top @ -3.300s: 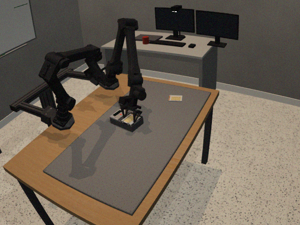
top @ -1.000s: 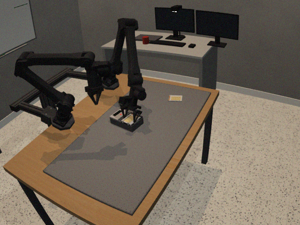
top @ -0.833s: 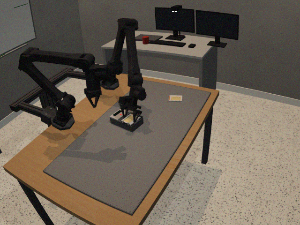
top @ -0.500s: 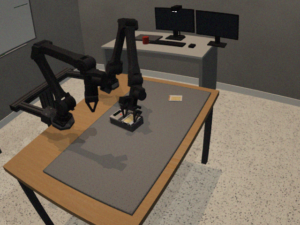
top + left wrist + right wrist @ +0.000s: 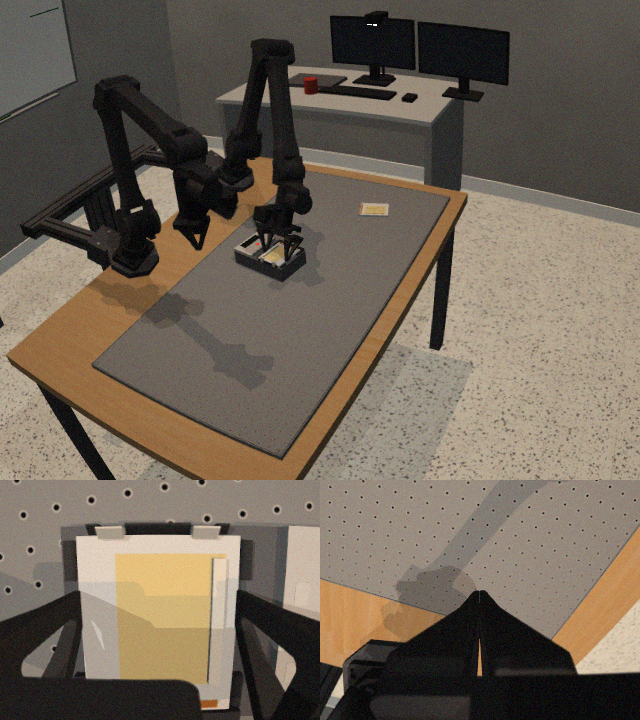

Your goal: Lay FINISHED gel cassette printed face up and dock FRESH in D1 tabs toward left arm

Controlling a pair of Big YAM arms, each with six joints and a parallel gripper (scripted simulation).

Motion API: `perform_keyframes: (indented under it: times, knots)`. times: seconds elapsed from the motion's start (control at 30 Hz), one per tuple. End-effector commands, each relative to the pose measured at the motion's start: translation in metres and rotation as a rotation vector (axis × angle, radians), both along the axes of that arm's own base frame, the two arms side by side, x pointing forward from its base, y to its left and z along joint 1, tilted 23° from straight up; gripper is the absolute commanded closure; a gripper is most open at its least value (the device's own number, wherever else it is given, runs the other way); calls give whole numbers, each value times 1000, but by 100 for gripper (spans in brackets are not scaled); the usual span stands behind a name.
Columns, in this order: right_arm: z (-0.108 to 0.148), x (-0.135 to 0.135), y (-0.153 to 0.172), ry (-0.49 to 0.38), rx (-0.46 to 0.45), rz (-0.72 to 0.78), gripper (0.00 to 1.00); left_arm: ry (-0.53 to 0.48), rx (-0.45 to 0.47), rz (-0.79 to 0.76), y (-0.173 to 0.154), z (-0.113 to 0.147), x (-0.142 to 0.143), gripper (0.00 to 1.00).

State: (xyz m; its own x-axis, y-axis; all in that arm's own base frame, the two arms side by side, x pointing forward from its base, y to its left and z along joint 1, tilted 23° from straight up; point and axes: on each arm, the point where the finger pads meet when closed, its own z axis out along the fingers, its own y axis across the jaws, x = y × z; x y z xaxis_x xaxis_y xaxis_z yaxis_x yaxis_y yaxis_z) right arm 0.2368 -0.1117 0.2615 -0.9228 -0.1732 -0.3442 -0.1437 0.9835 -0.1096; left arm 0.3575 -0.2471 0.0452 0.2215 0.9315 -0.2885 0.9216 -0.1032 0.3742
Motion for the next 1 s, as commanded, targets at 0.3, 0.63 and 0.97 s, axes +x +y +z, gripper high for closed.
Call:
perform_keyframes:
  times: [0.3,0.63,0.97]
  knots:
    - [30,6,-6,-40,195,-328,100,-2,11,7,0,3,1,100]
    - [30,6,-6,-40,197,-331,100,-2,11,7,0,3,1,100]
    - [30,6,-6,-40,197,-331,0,-5,-3,-1,-1,2,1,100]
